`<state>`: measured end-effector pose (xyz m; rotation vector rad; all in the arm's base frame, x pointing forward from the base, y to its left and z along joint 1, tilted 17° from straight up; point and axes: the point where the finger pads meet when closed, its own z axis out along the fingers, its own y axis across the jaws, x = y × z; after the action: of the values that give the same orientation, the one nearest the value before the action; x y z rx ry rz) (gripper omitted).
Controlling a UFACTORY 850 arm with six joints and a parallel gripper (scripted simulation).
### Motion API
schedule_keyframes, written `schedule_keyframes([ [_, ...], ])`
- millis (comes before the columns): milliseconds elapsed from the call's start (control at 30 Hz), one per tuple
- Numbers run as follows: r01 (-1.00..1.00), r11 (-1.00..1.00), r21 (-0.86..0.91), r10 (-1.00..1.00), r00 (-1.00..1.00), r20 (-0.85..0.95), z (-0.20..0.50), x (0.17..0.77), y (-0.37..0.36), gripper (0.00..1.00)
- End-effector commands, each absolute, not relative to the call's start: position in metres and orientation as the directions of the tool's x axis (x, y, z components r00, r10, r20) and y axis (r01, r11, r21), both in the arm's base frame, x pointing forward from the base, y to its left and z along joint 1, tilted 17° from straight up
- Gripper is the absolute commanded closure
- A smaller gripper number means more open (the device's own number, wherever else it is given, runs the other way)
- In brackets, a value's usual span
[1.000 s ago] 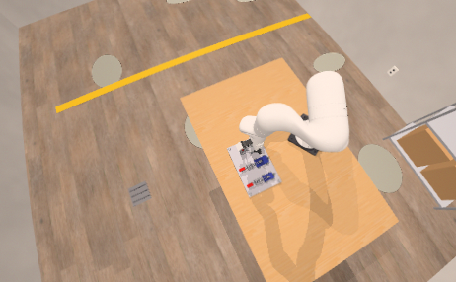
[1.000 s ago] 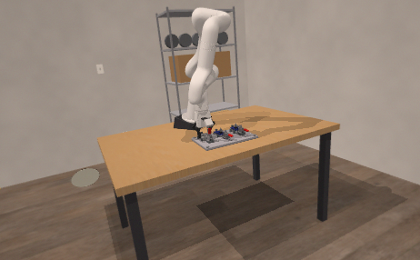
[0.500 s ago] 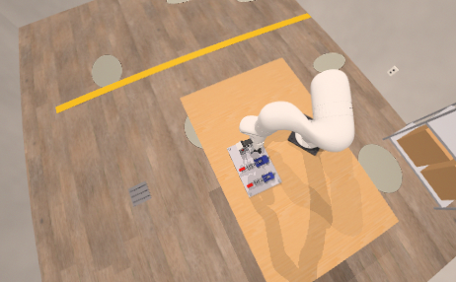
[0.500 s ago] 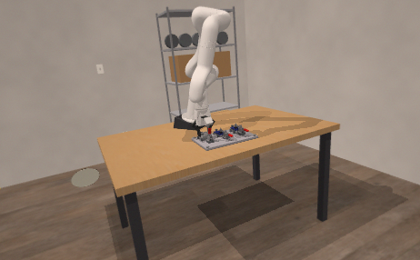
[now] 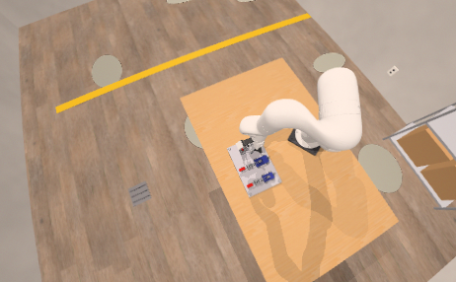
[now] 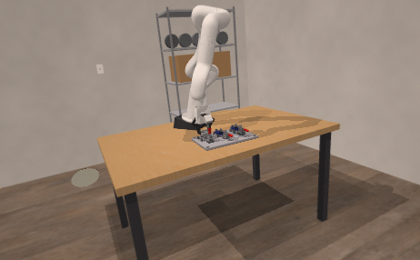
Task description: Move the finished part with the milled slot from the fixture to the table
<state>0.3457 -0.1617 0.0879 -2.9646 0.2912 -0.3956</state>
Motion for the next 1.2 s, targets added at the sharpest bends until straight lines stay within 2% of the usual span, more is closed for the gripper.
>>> schedule_keyframes([
  [0,-0.172,-0.972,-0.162,-0.208,0.947,0.243,0.094,0.345,-0.163,1.00],
  [1167,-0.172,-0.972,-0.162,-0.208,0.947,0.243,0.111,0.337,-0.164,1.00],
])
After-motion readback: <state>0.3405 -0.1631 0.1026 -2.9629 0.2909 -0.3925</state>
